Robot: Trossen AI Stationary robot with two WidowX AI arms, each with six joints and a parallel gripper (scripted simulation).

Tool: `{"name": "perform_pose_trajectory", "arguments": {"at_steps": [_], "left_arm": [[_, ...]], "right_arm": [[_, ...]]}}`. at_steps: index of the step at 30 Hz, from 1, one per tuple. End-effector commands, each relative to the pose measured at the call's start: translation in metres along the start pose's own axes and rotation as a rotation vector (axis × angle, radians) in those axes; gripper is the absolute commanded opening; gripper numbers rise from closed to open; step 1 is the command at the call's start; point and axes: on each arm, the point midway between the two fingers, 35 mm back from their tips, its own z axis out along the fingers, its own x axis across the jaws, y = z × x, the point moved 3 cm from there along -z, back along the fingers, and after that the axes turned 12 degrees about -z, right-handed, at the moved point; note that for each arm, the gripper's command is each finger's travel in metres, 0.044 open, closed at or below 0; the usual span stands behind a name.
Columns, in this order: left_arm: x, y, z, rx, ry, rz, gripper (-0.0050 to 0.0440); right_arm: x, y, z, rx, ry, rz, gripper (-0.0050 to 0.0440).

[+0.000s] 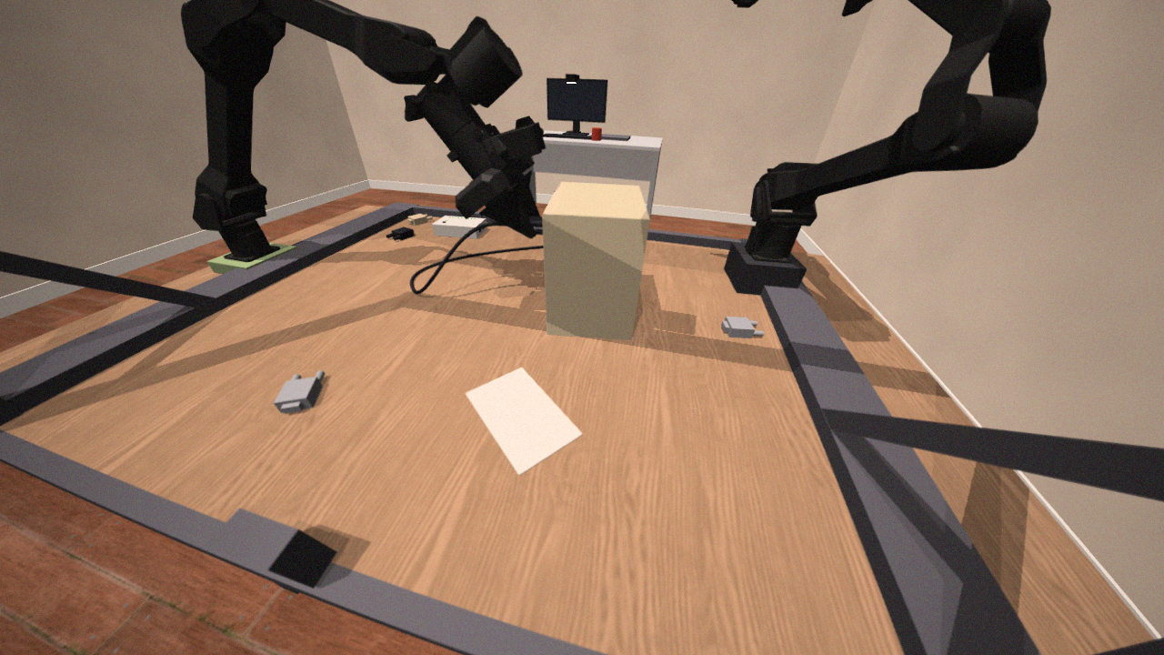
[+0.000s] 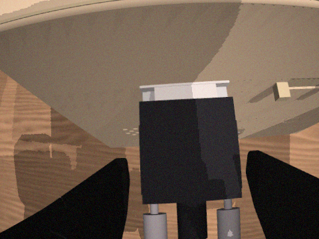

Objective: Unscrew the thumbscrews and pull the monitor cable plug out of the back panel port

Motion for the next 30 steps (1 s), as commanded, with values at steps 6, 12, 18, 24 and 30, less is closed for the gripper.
{"name": "perform_pose_trajectory", "arguments": {"at_steps": [6, 12, 18, 24, 30], "left_arm": [[-0.0018, 0.0087, -0.0105, -0.031, -0.007, -0.005, 0.0171], [-0.0018, 0.0087, -0.0105, -0.031, -0.007, -0.005, 0.0131], [-0.0018, 0.0087, -0.0105, -0.031, -0.007, -0.005, 0.0115], [-0.0016, 0.0074, -0.0113, -0.031, -0.007, -0.005, 0.0115], [-0.0008, 0.0033, -0.0142, -0.031, -0.007, -0.005, 0.0115]], "right_arm": [[0.0006, 0.0028, -0.0003, -0.002, 0.001, -0.005, 0.0440], [0.0006, 0.0028, -0.0003, -0.002, 0.001, -0.005, 0.0440], [0.0006, 0.0028, -0.0003, -0.002, 0.001, -0.005, 0.0440], [0.0006, 0.0028, -0.0003, -0.002, 0.001, -0.005, 0.0440], [0.0006, 0.0028, -0.0003, -0.002, 0.001, -0.005, 0.0440]]}}
